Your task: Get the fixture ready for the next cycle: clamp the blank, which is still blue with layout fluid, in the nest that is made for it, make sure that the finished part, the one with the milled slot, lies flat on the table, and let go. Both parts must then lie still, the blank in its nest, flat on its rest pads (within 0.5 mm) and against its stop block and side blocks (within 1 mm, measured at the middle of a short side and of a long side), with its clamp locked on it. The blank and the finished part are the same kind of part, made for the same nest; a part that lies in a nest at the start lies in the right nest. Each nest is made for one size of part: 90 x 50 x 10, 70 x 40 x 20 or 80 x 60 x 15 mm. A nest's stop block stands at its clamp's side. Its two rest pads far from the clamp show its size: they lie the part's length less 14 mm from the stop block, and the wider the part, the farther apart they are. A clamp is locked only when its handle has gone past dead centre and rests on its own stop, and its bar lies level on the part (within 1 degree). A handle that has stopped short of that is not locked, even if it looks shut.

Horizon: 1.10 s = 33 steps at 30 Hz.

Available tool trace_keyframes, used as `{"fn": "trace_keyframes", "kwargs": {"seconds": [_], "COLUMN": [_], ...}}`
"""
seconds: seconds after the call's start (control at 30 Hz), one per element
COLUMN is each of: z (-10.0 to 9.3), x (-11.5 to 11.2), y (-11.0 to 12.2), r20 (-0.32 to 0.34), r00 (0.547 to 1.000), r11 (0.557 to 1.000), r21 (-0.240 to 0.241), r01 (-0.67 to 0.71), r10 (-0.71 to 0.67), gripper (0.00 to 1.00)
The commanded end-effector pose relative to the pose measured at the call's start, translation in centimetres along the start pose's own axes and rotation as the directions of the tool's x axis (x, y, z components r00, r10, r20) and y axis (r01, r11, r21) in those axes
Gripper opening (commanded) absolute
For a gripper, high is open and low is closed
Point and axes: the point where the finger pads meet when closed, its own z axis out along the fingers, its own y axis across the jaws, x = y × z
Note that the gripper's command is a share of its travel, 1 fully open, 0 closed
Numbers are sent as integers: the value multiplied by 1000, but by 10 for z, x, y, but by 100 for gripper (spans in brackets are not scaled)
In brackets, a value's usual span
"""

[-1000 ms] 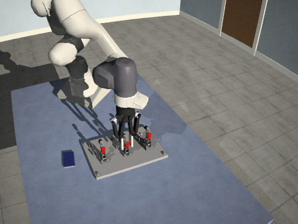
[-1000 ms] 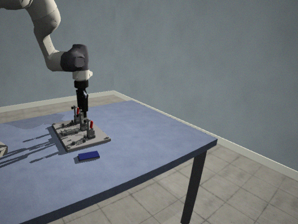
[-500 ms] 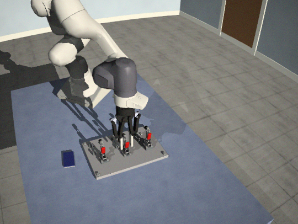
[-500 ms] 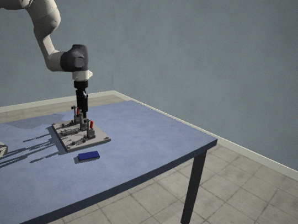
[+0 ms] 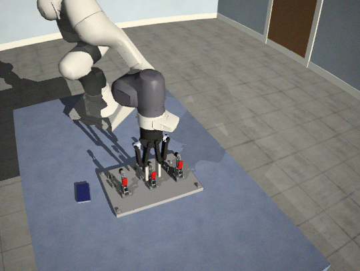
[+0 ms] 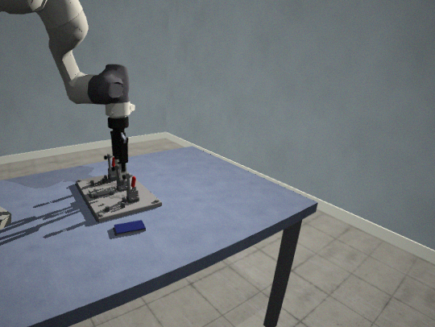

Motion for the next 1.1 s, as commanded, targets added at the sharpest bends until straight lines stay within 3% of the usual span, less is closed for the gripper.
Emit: {"fn": "trace_keyframes", "kwargs": {"seconds": [0.0,0.1,0.37,0.83,0.87,1.07], "z": [-8,-12,-46,-48,-48,-47], "x": [-1,-1,-1,-1,-1,-1], "y": [-1,-1,-1,-1,-1,-1], "r20": [3,3,3,3,3,3], "r00": [1000,1000,1000,1000,1000,1000], "r11": [1000,1000,1000,1000,1000,1000], "r21": [-1,-1,-1,-1,-1,-1], "r01": [-5,-5,-5,-5,-5,-5], "r10": [5,5,5,5,5,5], "gripper": [28,28,28,28,58,58]}}
